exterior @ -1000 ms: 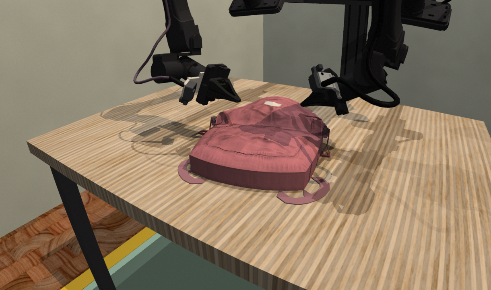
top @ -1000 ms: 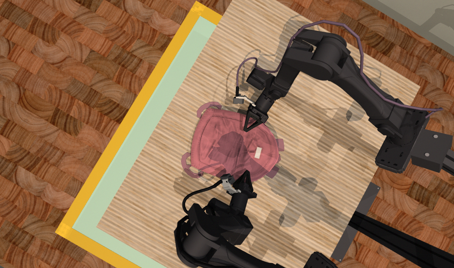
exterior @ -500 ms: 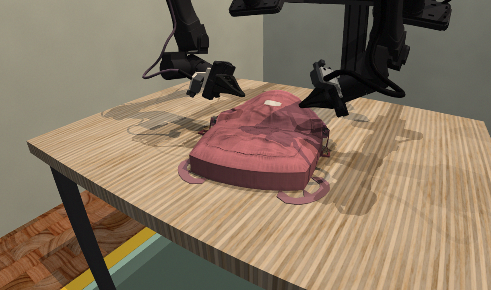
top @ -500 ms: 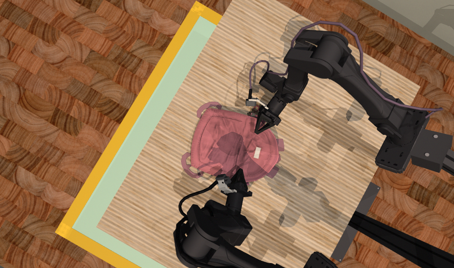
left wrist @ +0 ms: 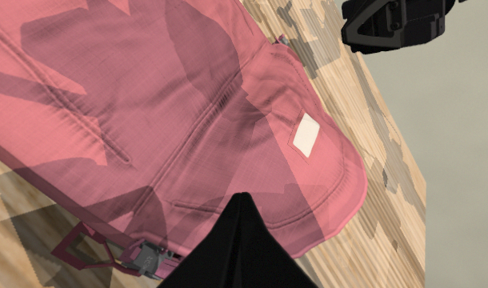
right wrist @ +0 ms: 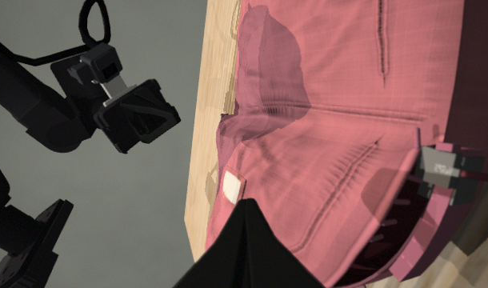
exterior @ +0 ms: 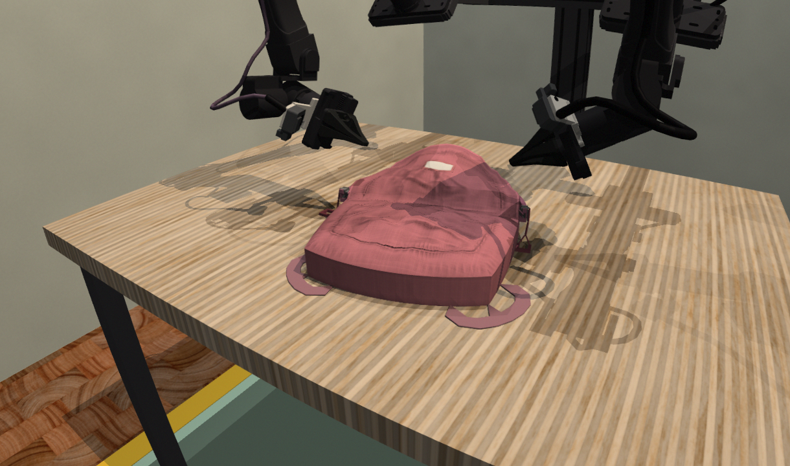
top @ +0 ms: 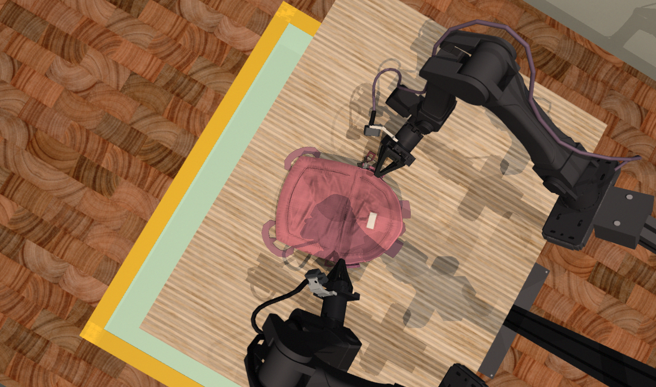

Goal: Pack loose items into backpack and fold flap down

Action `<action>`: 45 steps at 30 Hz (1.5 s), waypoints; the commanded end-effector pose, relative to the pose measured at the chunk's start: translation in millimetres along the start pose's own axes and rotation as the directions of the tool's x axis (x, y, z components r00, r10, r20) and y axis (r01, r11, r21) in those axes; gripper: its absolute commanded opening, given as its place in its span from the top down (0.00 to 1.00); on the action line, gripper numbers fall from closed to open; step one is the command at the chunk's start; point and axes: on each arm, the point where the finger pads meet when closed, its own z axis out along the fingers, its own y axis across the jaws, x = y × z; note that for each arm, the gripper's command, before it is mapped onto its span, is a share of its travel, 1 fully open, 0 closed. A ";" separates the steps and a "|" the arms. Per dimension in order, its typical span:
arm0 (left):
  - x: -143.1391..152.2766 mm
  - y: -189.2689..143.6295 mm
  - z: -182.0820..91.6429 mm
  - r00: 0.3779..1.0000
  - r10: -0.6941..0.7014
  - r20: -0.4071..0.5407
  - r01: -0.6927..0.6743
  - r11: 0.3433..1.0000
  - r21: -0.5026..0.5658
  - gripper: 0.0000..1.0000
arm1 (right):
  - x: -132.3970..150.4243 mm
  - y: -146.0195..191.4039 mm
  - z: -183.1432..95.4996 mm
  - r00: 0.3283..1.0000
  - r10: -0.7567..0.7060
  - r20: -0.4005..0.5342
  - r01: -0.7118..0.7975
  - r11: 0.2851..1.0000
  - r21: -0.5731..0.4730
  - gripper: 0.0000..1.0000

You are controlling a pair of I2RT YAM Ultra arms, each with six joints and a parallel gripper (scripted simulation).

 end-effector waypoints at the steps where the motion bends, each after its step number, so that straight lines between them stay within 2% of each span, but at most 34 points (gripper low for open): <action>1: 3.2 -12.4 -13.8 1.000 0.003 -0.015 -0.002 0.999 0.044 1.00 | -10.5 10.7 -14.1 0.999 -0.035 -0.003 0.035 0.999 -0.038 1.00; 10: 3.1 -11.9 -36.8 1.000 0.002 -0.014 -0.002 0.999 0.044 1.00 | -10.8 9.9 -37.8 0.999 -0.035 -0.003 0.035 0.999 -0.036 1.00; 13: 2.4 -10.6 -36.6 1.000 0.011 -0.010 -0.010 0.999 0.043 1.00 | 2.5 9.9 -33.4 1.000 -0.004 -0.018 0.003 0.999 -0.040 1.00; 15: 15.2 -19.9 -32.6 0.999 -0.020 -0.031 0.022 0.998 0.066 1.00 | -3.0 9.2 -32.8 1.000 -0.015 -0.012 0.015 0.999 -0.048 1.00; 16: 1.4 -6.3 -41.6 1.000 0.006 -0.011 -0.006 1.000 -0.012 0.10 | -14.4 14.9 -43.4 0.999 -0.043 0.006 0.043 0.999 -0.004 0.10; 17: -4.0 -1.9 -45.8 1.000 -0.005 -0.003 0.005 0.999 -0.051 0.10 | -2.0 21.4 -48.2 1.000 -0.010 -0.001 0.010 0.999 0.039 0.10; 19: -19.1 7.6 -54.4 0.999 0.027 0.024 -0.024 0.991 -0.132 0.10 | -12.8 29.7 -59.1 0.999 -0.039 0.025 0.036 0.994 0.105 0.10; 21: -19.1 7.6 -54.4 0.999 0.027 0.024 -0.024 0.991 -0.132 0.10 | -12.8 29.7 -59.1 0.999 -0.039 0.025 0.036 0.994 0.105 0.10; 29: -58.1 37.4 -82.7 0.997 0.052 0.065 -0.020 0.911 -0.413 0.10 | -44.6 67.7 -102.3 0.988 -0.122 0.092 0.081 0.931 0.356 0.10; 32: -91.8 57.2 -93.5 0.989 0.111 0.100 -0.043 0.853 -0.521 0.10 | -56.6 81.8 -118.4 0.981 -0.156 0.111 0.091 0.890 0.446 0.10; 36: -115.0 73.8 -110.7 0.983 0.141 0.118 -0.031 0.761 -0.648 0.10 | -68.2 100.0 -139.3 0.975 -0.179 0.128 0.079 0.828 0.555 0.10; 38: -115.0 73.8 -110.7 0.983 0.141 0.118 -0.031 0.761 -0.648 0.10 | -68.2 100.0 -139.3 0.975 -0.179 0.128 0.079 0.828 0.555 0.10; 40: -126.7 82.1 -119.3 0.980 0.157 0.126 -0.023 0.708 -0.706 0.10 | -76.2 110.8 -147.5 0.970 -0.205 0.134 0.085 0.795 0.601 0.10; 42: -138.2 90.3 -127.9 0.976 0.176 0.128 -0.018 0.651 -0.759 0.10 | -101.8 125.1 -164.5 0.952 -0.271 0.144 0.110 0.739 0.664 0.10; 45: -155.4 102.7 -140.9 0.970 0.206 0.127 -0.009 0.556 -0.831 0.10 | -113.5 142.9 -176.8 0.940 -0.309 0.147 0.111 0.680 0.725 0.10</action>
